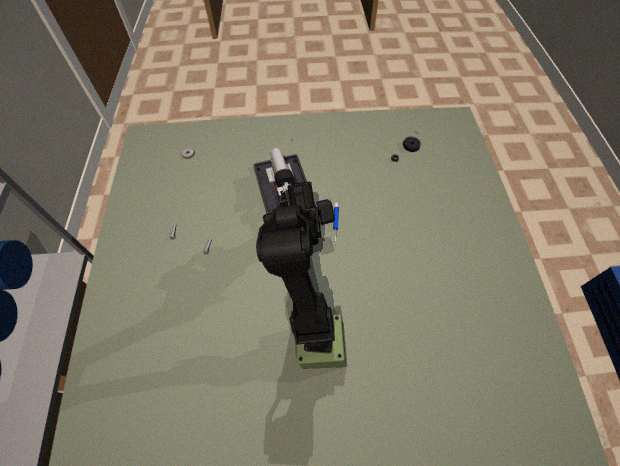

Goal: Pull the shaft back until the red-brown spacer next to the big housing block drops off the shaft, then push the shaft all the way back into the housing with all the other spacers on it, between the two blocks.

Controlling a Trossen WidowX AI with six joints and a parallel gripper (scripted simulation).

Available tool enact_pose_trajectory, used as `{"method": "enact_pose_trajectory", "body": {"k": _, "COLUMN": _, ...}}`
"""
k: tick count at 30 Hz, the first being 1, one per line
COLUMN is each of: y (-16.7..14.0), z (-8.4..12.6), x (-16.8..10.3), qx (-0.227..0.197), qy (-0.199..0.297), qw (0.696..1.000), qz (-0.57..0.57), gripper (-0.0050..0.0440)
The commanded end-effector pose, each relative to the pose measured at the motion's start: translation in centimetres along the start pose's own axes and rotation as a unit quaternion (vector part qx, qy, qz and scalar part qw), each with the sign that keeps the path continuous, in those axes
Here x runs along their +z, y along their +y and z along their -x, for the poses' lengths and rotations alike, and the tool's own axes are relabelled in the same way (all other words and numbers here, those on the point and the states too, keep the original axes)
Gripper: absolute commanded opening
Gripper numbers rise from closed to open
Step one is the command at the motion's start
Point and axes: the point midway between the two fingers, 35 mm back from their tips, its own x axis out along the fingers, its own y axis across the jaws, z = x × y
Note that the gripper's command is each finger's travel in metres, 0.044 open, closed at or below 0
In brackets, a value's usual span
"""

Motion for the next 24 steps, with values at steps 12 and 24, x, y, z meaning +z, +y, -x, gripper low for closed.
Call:
{"method": "enact_pose_trajectory", "body": {"k": 12, "y": -0.08, "z": -0.25, "x": 1.96, "qx": -0.002, "qy": -0.019, "qw": 1.000, "qz": 0.002, "gripper": -0.0050}}
{"method": "enact_pose_trajectory", "body": {"k": 24, "y": -0.08, "z": -0.47, "x": 2.19, "qx": -0.002, "qy": -0.020, "qw": 1.000, "qz": 0.002, "gripper": -0.0050}}
